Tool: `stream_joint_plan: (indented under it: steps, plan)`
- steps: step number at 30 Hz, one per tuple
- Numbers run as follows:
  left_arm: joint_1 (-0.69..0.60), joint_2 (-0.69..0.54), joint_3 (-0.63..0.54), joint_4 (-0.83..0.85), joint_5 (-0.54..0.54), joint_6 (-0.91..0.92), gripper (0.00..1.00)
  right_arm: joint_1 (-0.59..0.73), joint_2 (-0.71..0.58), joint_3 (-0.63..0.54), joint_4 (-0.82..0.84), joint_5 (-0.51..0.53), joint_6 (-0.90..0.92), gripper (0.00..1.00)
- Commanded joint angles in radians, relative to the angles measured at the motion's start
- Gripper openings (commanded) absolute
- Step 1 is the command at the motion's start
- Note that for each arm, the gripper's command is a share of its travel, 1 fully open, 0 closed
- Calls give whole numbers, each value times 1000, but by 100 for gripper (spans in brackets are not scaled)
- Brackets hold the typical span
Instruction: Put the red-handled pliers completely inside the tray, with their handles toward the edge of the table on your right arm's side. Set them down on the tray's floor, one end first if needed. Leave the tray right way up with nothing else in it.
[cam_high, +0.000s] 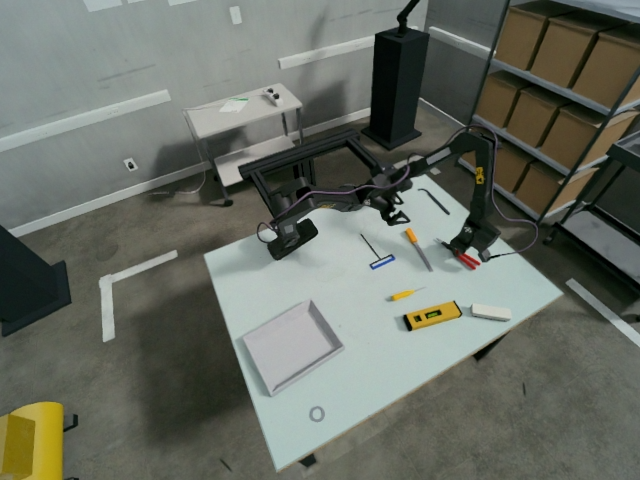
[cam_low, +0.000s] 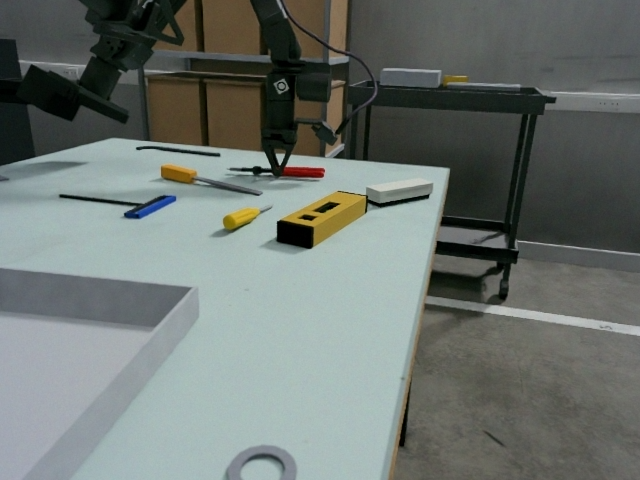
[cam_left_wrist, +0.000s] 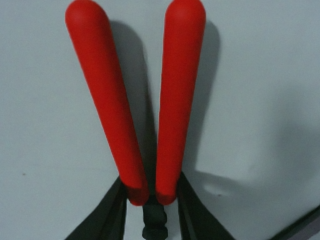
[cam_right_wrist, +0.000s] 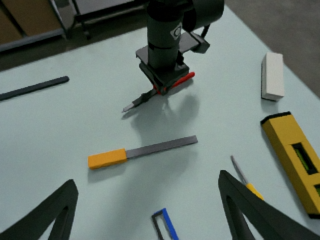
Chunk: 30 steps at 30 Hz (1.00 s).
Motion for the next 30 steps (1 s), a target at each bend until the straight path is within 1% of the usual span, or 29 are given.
stream_joint_plan:
  steps: [1, 5, 9, 14, 16, 18, 21, 26, 30]
  plan:
    - [-35, -75, 18, -60, -16, -24, 27, 6, 3, 32, 47, 8, 5, 100]
    - [-58, -127, 34, -133, -26, -45, 27, 6, 3, 32, 47, 8, 5, 100]
    - [-62, -131, 38, -143, -28, -49, 27, 6, 4, 32, 37, 5, -9, 100]
    - [-62, -130, 39, -146, -28, -50, 27, -13, -47, 32, -122, -66, -87, 100]
    - [-62, -130, 39, -146, -28, -50, 27, -13, -47, 32, -122, -66, -87, 100]
    - [-62, -131, 39, -146, -25, -51, 27, -30, -97, 32, -227, -113, -148, 100]
    - [-64, -134, 40, -167, -30, -57, 27, -63, -206, 26, -379, -183, -245, 100]
    - [-88, -184, 62, -292, -46, -93, 27, -123, -393, 46, -649, -291, -370, 100]
    - [-147, -222, 28, -253, -73, -169, 27, -161, -465, 107, -846, -358, -432, 100]
